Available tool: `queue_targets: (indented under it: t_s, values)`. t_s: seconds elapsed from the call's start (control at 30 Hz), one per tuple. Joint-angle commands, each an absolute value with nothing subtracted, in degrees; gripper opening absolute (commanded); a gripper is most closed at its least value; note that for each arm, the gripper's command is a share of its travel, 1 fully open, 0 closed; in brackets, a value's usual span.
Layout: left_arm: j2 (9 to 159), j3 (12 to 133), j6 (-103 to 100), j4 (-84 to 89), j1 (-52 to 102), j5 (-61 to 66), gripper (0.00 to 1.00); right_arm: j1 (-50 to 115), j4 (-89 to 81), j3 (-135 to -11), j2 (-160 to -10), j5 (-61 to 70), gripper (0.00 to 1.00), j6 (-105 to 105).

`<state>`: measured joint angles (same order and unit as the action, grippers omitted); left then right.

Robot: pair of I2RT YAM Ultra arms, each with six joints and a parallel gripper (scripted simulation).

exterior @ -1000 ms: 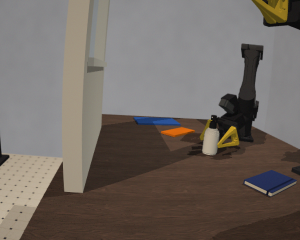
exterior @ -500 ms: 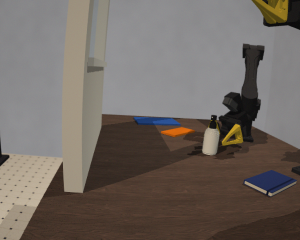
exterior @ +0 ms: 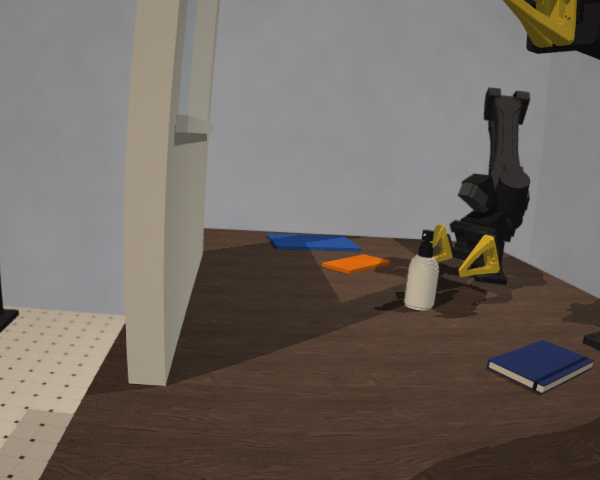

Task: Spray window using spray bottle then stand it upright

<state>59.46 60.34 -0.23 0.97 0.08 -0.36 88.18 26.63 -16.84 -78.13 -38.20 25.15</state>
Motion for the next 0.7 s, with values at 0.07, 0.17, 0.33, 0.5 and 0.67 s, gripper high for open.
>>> queue_targets:
  t_s: [0.07,0.17,0.33,0.5,0.67]
  values:
    - [58.1,60.2,-0.5,1.6,-0.2,0.1,0.00,90.8,20.1,-16.7,-73.0,-41.6,0.96,27.8]
    - [58.1,60.2,-0.5,1.6,-0.2,0.1,0.00,91.0,19.4,-17.7,-72.7,-41.7,0.96,28.0]
    - [58.1,60.2,-0.5,1.6,-0.2,0.1,0.00,90.6,18.4,-18.3,-72.1,-41.8,0.96,28.5]
    - [58.1,60.2,-0.5,1.6,-0.2,0.1,0.00,89.3,16.4,-19.3,-71.6,-41.7,0.96,28.1]
    - [58.1,60.2,-0.5,1.6,-0.2,0.1,0.00,87.9,8.5,-23.1,-68.7,-40.0,0.96,26.6]
